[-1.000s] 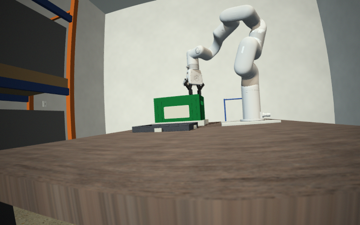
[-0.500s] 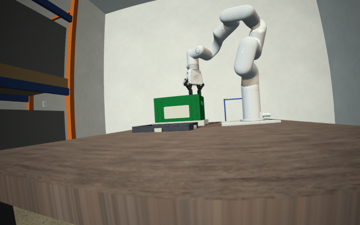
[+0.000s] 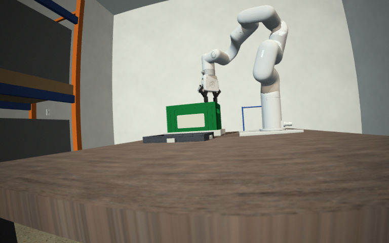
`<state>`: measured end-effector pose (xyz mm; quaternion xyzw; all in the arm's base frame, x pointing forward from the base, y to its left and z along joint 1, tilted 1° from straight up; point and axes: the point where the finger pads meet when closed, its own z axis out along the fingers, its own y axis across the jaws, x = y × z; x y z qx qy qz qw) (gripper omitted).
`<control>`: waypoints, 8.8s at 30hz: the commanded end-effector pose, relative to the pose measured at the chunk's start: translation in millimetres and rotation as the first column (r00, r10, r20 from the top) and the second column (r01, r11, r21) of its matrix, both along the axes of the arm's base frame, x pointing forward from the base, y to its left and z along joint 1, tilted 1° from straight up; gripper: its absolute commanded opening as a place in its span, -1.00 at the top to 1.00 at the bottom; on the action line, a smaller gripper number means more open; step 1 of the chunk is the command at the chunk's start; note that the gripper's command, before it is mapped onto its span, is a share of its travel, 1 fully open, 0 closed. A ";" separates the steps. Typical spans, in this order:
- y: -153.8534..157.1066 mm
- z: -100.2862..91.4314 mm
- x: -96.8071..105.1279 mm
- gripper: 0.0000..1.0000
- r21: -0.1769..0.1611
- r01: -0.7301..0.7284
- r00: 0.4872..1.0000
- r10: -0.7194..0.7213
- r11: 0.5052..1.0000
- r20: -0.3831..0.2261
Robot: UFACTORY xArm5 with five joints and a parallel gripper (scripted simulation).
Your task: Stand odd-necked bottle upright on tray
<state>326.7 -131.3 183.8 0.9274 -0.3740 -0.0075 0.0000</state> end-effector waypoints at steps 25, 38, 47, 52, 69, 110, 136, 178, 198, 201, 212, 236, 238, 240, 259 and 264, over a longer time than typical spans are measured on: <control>-0.4 1.3 1.0 -0.30 -0.001 0.000 1.000 0.000 1.000 0.003; -0.4 1.3 1.0 -0.30 -0.001 0.000 1.000 0.000 1.000 0.003; -0.4 0.7 1.0 -0.30 -0.001 0.000 1.000 0.000 1.000 0.003; -0.3 -1.2 1.0 -0.30 -0.001 0.000 1.000 0.000 1.000 0.003; -0.1 -15.6 0.7 -0.30 -0.001 0.000 1.000 0.000 1.000 0.003; -0.2 -39.4 0.3 -0.30 -0.001 0.000 1.000 0.000 1.000 0.003; -0.2 -39.4 0.3 1.00 -0.001 0.000 1.000 0.000 1.000 0.003; -0.2 -39.4 0.3 -0.30 -0.001 0.000 1.000 0.000 1.000 0.003; -0.2 -39.4 0.3 -0.30 -0.001 0.000 1.000 0.000 1.000 0.003; -0.2 -38.5 0.4 -0.30 -0.001 0.000 1.000 0.000 1.000 0.003; 0.2 -25.1 0.6 -0.30 -0.001 0.000 1.000 0.000 1.000 0.004; 0.8 39.4 1.5 -0.30 -0.001 0.000 1.000 0.000 1.000 0.003; 0.8 41.9 1.6 -0.30 -0.001 0.000 1.000 0.000 1.000 0.003; 0.8 43.5 1.6 -0.30 -0.001 0.000 1.000 0.000 1.000 0.003; 0.8 44.5 1.6 1.00 -0.001 0.000 1.000 0.000 1.000 0.003; 0.8 44.5 1.6 1.00 -0.001 0.000 1.000 0.000 1.000 0.003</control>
